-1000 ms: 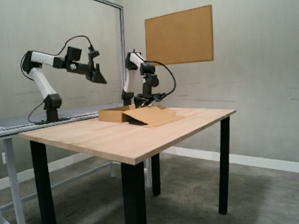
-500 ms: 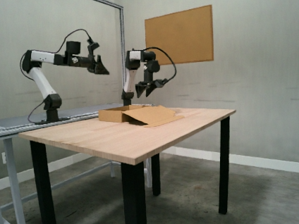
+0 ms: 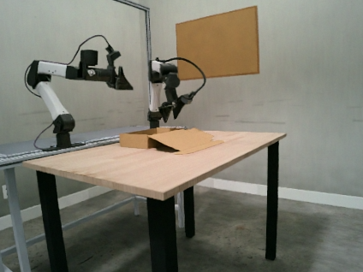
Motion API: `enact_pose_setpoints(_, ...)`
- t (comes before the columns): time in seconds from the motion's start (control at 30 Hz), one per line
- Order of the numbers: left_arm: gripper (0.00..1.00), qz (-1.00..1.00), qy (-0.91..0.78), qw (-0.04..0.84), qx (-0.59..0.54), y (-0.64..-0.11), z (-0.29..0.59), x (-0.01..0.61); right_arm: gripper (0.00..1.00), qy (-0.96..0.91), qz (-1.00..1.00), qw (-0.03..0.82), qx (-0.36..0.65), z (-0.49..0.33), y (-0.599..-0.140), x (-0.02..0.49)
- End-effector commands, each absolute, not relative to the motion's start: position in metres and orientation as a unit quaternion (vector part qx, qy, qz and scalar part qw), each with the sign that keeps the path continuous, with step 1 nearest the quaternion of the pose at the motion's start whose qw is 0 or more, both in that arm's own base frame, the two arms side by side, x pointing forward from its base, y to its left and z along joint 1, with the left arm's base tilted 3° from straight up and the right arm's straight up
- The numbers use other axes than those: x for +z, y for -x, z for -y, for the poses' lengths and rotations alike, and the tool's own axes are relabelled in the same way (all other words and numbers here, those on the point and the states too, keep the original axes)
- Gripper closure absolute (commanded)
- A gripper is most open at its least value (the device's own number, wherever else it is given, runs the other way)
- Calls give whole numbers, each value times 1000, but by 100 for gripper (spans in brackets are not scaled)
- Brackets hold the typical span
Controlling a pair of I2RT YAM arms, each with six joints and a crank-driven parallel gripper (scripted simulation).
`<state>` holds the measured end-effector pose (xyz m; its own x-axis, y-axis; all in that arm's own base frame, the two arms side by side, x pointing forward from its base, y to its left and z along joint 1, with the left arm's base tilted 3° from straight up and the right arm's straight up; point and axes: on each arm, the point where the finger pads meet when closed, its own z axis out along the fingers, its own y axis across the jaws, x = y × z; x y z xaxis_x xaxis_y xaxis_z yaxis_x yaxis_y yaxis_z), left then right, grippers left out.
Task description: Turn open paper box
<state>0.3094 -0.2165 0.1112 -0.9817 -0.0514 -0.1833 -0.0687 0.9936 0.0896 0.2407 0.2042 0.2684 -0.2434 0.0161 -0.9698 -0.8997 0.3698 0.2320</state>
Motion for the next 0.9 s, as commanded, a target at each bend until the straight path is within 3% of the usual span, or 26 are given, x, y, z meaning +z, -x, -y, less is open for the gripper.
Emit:
enact_pose_setpoints(0.0,0,-973,72,213,48,-326,224,129,0,351,-632,528,446,-208,-242,284)
enact_pose_setpoints(0.07,0,-973,72,213,48,-326,224,129,0,351,-632,528,446,-208,-242,284)
enact_pose_setpoints(0.57,0,-882,148,447,-2,-299,262,140,0,351,-632,527,446,-208,-242,284)
enact_pose_setpoints(0.87,0,-882,77,464,-18,-244,289,132,0,351,-632,528,446,-208,-242,284)
